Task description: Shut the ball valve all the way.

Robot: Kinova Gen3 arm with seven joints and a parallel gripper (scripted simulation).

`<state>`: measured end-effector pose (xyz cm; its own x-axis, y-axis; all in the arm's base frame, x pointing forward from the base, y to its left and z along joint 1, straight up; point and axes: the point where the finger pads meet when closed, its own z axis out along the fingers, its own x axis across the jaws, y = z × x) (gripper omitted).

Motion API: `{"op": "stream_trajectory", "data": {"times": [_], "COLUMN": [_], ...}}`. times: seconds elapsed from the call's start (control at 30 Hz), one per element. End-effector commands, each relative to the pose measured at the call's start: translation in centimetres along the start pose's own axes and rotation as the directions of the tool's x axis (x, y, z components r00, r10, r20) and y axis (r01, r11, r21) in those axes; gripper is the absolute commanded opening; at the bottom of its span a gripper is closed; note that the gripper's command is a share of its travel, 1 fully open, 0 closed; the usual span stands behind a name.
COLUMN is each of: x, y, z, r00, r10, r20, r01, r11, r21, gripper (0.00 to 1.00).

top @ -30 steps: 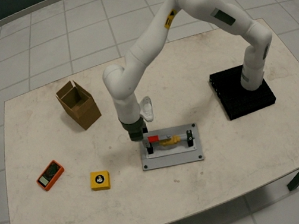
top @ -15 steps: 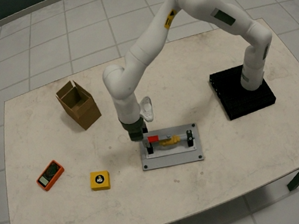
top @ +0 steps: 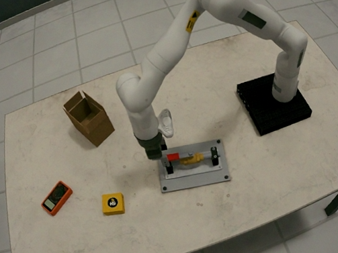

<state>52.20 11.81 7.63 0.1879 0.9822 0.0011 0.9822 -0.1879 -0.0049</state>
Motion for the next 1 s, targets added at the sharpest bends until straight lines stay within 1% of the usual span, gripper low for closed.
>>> {"op": "stream_trajectory", "data": {"times": [0.0,0.97], "x": [0.03,0.03], "y": [0.06,0.06], "z": [-0.11,0.18], "r00": [1.000,1.000], "r10": [0.000,0.000], "r20": [-0.001,-0.001], "r01": [0.000,0.000], "r11": [1.000,1.000], "r21": [-0.002,-0.002], "gripper": [1.00,1.00]}}
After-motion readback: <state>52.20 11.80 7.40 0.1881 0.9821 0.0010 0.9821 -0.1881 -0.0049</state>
